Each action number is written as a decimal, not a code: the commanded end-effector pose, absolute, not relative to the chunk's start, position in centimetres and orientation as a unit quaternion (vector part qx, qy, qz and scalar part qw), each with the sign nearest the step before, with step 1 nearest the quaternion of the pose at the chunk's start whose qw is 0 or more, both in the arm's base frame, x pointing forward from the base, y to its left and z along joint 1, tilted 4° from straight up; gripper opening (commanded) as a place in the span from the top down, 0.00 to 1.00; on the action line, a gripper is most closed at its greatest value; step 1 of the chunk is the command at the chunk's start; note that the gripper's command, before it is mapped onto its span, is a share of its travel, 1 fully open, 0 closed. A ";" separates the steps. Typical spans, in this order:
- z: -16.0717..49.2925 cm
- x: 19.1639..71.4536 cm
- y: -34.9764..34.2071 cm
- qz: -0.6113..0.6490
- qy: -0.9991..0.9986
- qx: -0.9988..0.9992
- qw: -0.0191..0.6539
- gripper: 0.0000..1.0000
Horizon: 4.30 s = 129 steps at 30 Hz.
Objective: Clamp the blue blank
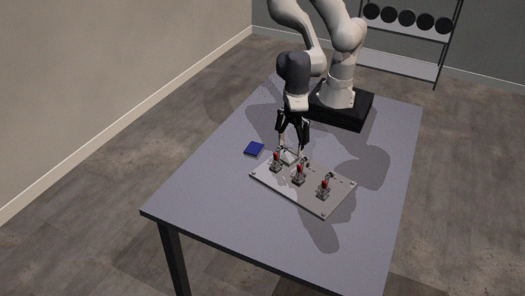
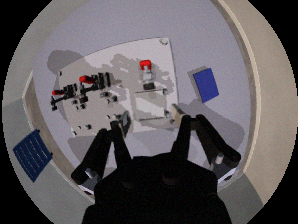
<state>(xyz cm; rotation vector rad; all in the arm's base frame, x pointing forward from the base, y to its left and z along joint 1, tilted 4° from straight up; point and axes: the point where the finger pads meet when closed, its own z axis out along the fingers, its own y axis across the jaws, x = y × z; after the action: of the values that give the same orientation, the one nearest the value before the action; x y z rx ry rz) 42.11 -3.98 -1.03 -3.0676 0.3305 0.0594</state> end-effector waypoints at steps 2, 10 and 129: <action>-1.0 42.4 -4.0 0.018 0.110 -0.993 0.028 0.42; -1.0 42.4 -4.0 0.018 0.110 -0.993 0.028 0.42; -1.0 42.4 -4.0 0.018 0.110 -0.993 0.028 1.00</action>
<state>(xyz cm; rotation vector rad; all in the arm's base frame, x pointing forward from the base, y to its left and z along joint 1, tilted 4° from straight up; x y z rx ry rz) 42.64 -3.92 -1.30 -3.0613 0.3589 0.0421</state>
